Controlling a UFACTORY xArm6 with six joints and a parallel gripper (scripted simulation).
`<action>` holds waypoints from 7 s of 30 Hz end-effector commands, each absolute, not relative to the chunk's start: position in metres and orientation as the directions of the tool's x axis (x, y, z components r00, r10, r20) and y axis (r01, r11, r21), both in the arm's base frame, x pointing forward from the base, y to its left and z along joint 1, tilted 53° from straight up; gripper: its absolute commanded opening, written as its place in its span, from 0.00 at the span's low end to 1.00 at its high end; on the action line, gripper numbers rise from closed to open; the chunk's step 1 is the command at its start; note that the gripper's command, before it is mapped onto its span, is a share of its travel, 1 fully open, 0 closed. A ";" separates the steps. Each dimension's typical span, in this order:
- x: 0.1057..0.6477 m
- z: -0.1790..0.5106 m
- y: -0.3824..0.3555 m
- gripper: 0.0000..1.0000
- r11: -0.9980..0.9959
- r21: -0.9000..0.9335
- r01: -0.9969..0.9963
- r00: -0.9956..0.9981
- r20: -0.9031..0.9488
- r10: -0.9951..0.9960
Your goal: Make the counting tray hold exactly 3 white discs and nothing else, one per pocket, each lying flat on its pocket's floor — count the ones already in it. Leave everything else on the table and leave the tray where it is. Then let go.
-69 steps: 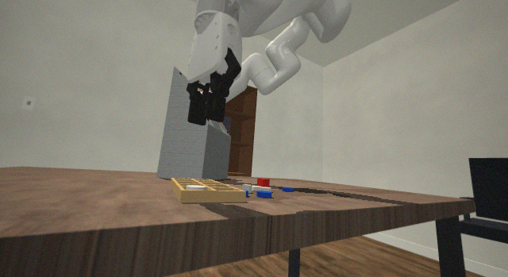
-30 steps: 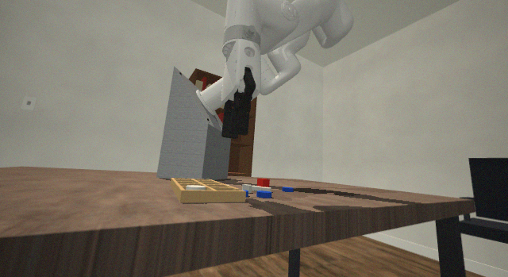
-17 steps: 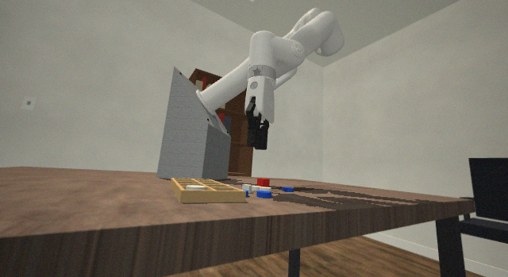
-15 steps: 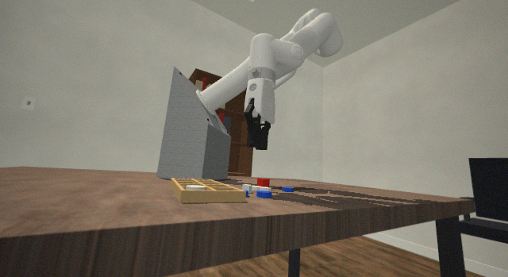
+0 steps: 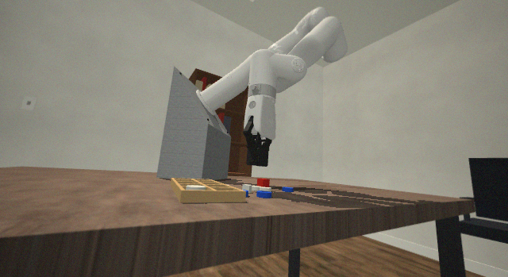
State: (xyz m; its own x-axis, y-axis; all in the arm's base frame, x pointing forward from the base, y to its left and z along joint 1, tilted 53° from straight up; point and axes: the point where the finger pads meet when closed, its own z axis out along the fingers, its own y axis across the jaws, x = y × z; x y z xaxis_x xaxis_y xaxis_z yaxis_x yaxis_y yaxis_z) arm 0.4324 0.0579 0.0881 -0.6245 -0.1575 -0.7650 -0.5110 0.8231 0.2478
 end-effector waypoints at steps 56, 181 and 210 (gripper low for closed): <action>0.461 0.056 0.086 0.00 0.823 0.249 -0.511 -0.627 -0.762 -0.159; 0.503 0.107 -0.109 0.47 0.823 0.249 -0.511 -0.628 -0.762 -0.159; 0.503 0.107 -0.109 0.47 0.823 0.249 -0.511 -0.628 -0.762 -0.159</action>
